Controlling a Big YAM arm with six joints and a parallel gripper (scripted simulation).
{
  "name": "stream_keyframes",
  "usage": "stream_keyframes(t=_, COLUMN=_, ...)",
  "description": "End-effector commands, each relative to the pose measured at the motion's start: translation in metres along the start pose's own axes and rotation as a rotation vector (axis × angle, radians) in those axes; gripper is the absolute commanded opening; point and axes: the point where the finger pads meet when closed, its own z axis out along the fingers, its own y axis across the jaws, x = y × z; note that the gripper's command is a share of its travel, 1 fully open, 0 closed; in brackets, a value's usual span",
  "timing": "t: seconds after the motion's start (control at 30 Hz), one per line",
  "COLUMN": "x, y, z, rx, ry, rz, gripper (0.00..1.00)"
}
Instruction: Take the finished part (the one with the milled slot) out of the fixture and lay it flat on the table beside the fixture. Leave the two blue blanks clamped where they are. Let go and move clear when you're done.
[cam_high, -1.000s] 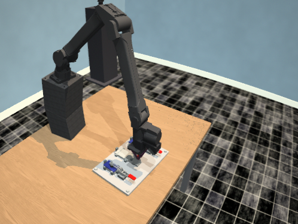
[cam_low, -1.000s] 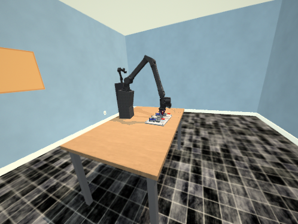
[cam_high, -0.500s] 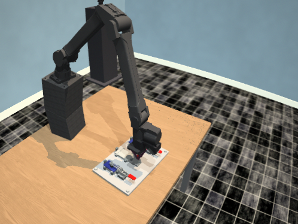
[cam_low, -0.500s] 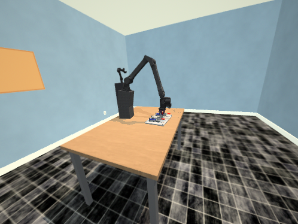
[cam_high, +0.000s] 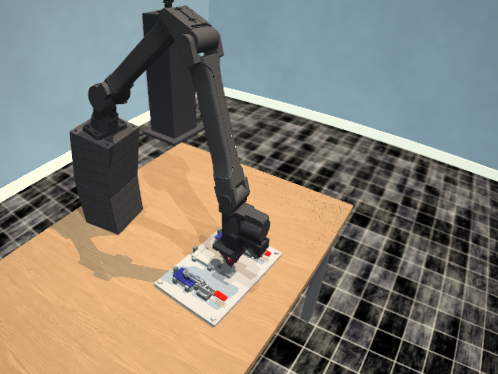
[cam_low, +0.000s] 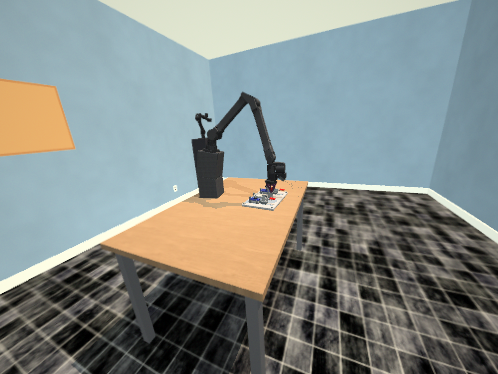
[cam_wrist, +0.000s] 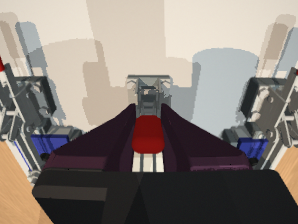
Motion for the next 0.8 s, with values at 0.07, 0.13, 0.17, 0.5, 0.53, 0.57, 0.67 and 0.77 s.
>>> stream_keyframes(t=0.07, x=0.0273, y=0.0092, z=-0.0197, rx=-0.002, ry=0.067, rz=-0.009, gripper=0.0)
stream_keyframes(t=0.13, x=0.0276, y=0.0092, z=-0.0198, rx=-0.002, ry=0.067, rz=-0.009, gripper=0.0)
stream_keyframes(t=0.17, x=0.0278, y=0.0092, z=-0.0198, rx=-0.002, ry=0.068, rz=-0.009, gripper=0.0)
stream_keyframes(t=0.5, x=0.0291, y=0.0093, z=-0.0203, rx=-0.002, ry=0.07, rz=-0.009, gripper=0.0)
stream_keyframes(t=0.53, x=0.0291, y=0.0093, z=-0.0203, rx=-0.002, ry=0.07, rz=-0.009, gripper=0.0)
stream_keyframes(t=0.57, x=0.0292, y=0.0093, z=-0.0204, rx=-0.002, ry=0.071, rz=-0.009, gripper=0.0)
stream_keyframes(t=0.67, x=0.0296, y=0.0093, z=-0.0205, rx=-0.002, ry=0.071, rz=-0.009, gripper=0.0)
stream_keyframes(t=0.77, x=0.03, y=0.0094, z=-0.0207, rx=-0.002, ry=0.072, rz=-0.009, gripper=0.0)
